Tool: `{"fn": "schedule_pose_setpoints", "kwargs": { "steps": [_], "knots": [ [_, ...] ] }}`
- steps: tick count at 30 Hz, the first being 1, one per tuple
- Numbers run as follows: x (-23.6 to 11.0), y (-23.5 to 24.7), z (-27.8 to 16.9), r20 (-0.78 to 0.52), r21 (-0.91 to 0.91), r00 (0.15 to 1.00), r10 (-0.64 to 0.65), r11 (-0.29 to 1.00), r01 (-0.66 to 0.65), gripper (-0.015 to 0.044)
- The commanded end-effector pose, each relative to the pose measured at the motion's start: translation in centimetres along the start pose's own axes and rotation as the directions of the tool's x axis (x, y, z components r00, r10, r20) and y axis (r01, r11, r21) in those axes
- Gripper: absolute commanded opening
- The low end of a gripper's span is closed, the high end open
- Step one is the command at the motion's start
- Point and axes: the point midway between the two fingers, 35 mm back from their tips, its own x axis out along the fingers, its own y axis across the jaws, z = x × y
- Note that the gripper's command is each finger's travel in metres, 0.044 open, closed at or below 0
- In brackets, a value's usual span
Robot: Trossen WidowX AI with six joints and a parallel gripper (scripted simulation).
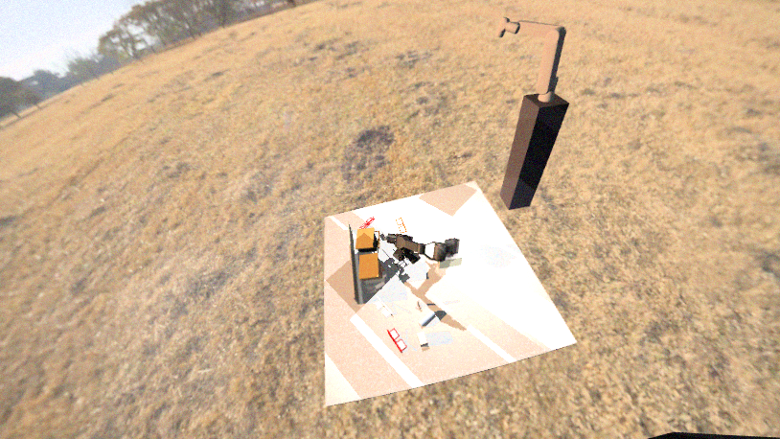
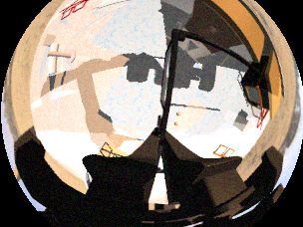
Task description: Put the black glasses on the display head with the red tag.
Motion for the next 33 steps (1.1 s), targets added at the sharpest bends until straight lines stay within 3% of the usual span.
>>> {"fn": "schedule_pose_setpoints", "kwargs": {
  "steps": [1,33],
  "knots": [
    [0.6,0.0,0.0,0.0,0.005,1.0,0.005,1.0,-0.005,0.0],
    [3.5,-0.2,0.1,0.0,0.005,1.0,0.003,1.0,-0.003,0.0]
  ]
}}
